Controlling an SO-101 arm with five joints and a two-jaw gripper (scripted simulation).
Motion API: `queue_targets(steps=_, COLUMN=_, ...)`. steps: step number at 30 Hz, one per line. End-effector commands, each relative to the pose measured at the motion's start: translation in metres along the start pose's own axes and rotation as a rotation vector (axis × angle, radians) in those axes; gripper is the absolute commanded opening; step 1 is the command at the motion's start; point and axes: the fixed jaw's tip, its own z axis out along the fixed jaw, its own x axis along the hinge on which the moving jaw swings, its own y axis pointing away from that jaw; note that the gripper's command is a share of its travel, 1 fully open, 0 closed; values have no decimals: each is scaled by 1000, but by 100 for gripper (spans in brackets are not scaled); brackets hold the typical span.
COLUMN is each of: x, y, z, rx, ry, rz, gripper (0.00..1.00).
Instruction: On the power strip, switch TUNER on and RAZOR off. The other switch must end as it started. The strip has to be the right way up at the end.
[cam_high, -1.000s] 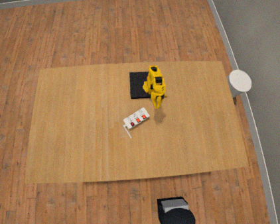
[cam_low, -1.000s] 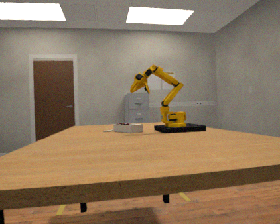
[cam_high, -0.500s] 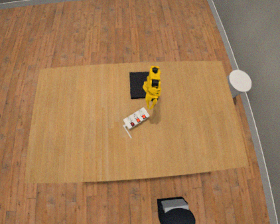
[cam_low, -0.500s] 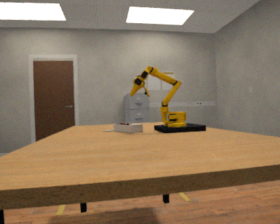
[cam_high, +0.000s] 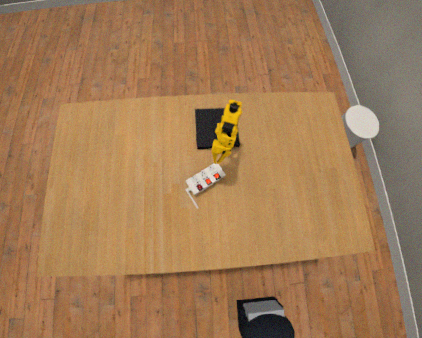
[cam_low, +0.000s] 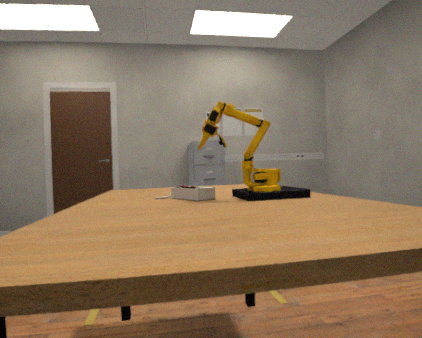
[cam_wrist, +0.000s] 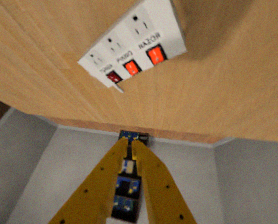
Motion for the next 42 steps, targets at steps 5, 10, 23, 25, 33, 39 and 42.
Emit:
queue_targets(steps=5, x=-8, y=14, z=3, rx=-12, ry=-77, rz=-148, gripper=0)
queue_targets(steps=10, x=-12, y=20, z=5, rx=-12, ry=-113, rz=-221, gripper=0)
queue_targets(steps=23, x=-24, y=34, z=8, rx=7, ry=-193, rz=-386, gripper=0)
queue_targets(steps=25, x=-25, y=36, z=9, rx=12, ry=-204, rz=-411, gripper=0)
queue_targets(steps=33, x=-32, y=42, z=10, rx=32, ry=-241, rz=-491, gripper=0)
queue_targets(steps=39, x=-35, y=45, z=10, rx=44, ry=-258, rz=-528, gripper=0)
queue_targets(steps=42, x=-36, y=46, z=11, rx=48, ry=-263, rz=-540, gripper=0)
